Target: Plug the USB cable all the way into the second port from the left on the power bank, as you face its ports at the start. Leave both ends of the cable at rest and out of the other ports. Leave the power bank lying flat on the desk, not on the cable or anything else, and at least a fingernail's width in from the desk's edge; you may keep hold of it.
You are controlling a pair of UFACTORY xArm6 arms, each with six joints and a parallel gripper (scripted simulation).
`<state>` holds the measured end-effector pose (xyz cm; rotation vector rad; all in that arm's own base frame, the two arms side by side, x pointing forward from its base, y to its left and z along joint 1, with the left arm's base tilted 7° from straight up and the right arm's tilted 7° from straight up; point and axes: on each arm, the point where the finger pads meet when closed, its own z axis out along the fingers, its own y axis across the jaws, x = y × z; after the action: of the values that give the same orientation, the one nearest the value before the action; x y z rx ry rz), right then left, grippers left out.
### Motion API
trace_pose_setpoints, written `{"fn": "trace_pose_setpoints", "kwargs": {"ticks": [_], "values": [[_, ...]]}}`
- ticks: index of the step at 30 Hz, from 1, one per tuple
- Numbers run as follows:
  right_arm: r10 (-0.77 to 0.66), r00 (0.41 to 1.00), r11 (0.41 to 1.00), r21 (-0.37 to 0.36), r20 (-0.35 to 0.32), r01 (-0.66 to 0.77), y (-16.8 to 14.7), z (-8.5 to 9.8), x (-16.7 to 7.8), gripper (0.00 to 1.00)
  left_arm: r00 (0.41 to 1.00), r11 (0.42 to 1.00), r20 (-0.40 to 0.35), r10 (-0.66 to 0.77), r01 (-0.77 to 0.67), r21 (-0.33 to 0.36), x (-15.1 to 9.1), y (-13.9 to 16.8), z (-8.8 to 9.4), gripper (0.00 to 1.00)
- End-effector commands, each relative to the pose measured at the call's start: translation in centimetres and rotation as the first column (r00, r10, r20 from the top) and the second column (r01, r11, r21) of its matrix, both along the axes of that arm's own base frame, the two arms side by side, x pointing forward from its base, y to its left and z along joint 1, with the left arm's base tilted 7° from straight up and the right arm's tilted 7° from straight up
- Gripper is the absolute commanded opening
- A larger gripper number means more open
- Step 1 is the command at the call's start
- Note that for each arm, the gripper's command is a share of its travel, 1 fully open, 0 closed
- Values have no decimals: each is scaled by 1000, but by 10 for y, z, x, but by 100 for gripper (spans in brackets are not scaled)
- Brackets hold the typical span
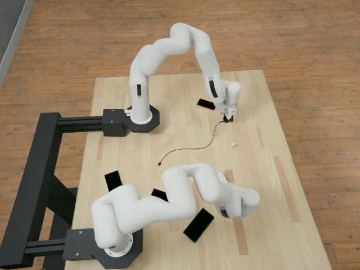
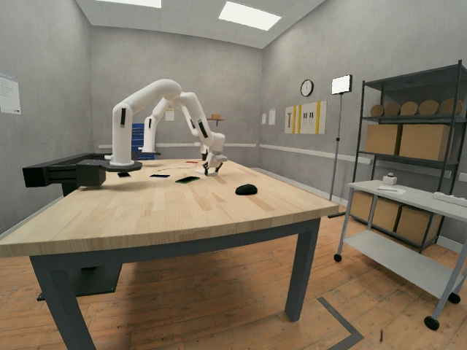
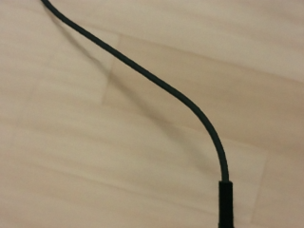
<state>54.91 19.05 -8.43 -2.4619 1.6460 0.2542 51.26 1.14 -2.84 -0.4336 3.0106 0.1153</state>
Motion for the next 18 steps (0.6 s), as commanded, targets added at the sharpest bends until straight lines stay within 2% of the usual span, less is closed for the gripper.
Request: {"fn": "trace_pose_setpoints", "kwargs": {"ticks": [1,6,10,12,18], "values": [[0,1000,1000,1,5,0,1,2,2,0,1000,1000,5,0,0,0,2,0,5,0],[0,1000,1000,1,5,0,1,2,2,0,991,991,-9,-131,132,10,-3,-29,-3,0],[0,1000,1000,1,5,0,1,2,2,0,958,958,-25,-287,287,21,-10,-61,-10,0],[0,1000,1000,1,5,0,1,2,2,0,958,958,-25,-287,287,21,-10,-61,-10,0],[0,1000,1000,1,5,0,1,2,2,0,882,882,-48,-469,470,28,-21,-103,-20,0]]}}
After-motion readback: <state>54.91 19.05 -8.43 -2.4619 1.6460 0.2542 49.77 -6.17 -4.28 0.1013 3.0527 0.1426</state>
